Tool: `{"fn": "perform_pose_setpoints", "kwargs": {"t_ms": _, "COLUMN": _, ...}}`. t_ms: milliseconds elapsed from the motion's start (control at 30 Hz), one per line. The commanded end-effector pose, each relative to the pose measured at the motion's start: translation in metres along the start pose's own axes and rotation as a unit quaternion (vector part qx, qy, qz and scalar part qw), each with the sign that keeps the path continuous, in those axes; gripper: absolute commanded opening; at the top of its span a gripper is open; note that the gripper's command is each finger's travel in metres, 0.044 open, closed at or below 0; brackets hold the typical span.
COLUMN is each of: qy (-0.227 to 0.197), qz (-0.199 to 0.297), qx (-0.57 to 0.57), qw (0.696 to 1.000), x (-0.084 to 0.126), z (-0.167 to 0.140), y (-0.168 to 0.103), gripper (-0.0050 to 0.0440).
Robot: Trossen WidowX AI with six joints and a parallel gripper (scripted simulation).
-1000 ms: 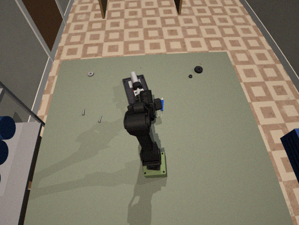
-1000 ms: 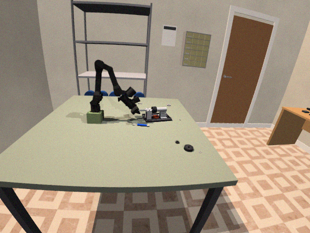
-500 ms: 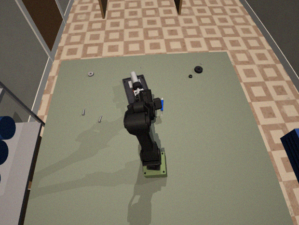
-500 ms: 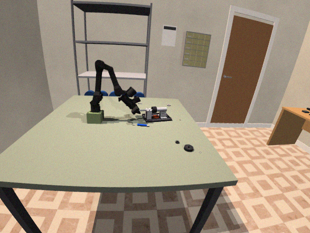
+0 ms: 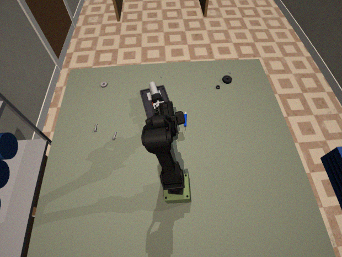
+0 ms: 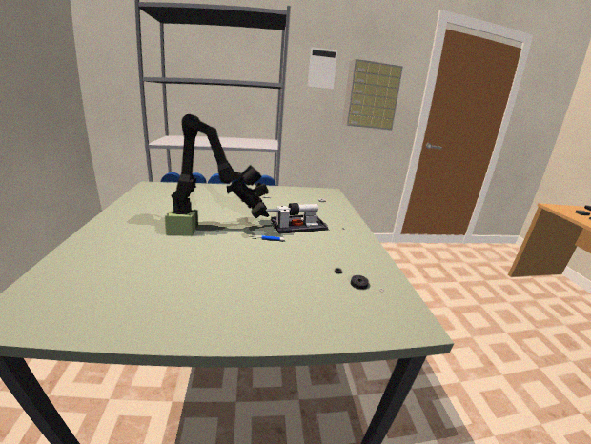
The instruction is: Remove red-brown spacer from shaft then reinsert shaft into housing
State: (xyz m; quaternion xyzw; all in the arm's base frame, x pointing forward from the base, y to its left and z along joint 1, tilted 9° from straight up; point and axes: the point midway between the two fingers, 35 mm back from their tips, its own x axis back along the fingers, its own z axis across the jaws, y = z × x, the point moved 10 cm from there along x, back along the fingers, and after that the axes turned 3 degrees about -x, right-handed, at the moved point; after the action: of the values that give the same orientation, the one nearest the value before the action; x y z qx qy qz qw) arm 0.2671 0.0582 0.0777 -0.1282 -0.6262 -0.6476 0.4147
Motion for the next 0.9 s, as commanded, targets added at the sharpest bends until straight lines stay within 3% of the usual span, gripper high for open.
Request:
{"fn": "perform_pose_setpoints", "kwargs": {"t_ms": 0, "qy": -0.001, "qz": -0.019, "qx": 0.002, "qw": 1.000, "x": -0.0008, "z": 0.0001, "y": 0.0135, "gripper": -0.0050}}
{"fn": "perform_pose_setpoints", "kwargs": {"t_ms": 867, "qy": -0.001, "qz": -0.019, "qx": 0.002, "qw": 1.000, "x": -0.0051, "z": 0.0004, "y": 0.0182, "gripper": -0.0050}}
